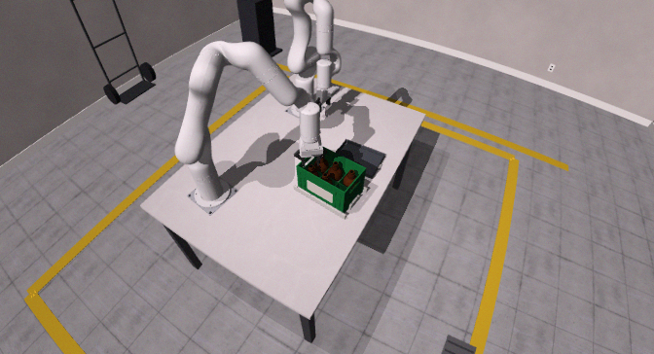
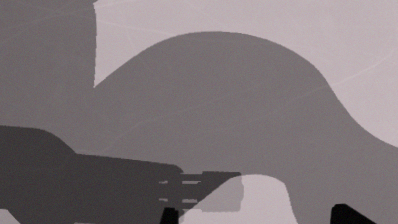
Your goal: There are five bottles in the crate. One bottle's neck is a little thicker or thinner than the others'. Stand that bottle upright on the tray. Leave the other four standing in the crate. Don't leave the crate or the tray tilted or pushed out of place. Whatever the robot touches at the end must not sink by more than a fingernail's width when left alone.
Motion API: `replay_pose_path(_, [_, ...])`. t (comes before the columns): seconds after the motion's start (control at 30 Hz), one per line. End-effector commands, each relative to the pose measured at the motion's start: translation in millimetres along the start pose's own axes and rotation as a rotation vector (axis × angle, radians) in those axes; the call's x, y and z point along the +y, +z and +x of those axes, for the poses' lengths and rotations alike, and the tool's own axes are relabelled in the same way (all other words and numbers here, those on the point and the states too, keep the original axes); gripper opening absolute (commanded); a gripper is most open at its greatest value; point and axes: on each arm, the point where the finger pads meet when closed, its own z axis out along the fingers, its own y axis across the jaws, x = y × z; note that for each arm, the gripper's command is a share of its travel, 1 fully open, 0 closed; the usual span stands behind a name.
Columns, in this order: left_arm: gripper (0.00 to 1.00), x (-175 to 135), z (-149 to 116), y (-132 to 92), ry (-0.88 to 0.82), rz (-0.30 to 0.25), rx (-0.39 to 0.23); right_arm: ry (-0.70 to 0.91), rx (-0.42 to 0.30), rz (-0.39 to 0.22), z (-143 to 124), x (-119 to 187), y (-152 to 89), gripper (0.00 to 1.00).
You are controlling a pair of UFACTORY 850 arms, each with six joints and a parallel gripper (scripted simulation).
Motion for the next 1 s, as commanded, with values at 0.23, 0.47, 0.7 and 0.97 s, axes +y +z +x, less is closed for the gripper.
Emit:
replay_pose_path(0.23, [1.0, 0, 1, 0, 0.0, 0.0, 0.001, 0.0, 0.0, 0.002, 0, -1, 9, 0.66])
replay_pose_path(0.47, [1.0, 0, 1, 0, 0.0, 0.0, 0.001, 0.0, 0.0, 0.002, 0, -1, 17, 0.66])
replay_pose_path(0.7, [1.0, 0, 1, 0, 0.0, 0.0, 0.001, 0.0, 0.0, 0.002, 0, -1, 23, 0.66])
replay_pose_path(0.97, [1.0, 0, 1, 0, 0.0, 0.0, 0.001, 0.0, 0.0, 0.002, 0, -1, 30, 0.66])
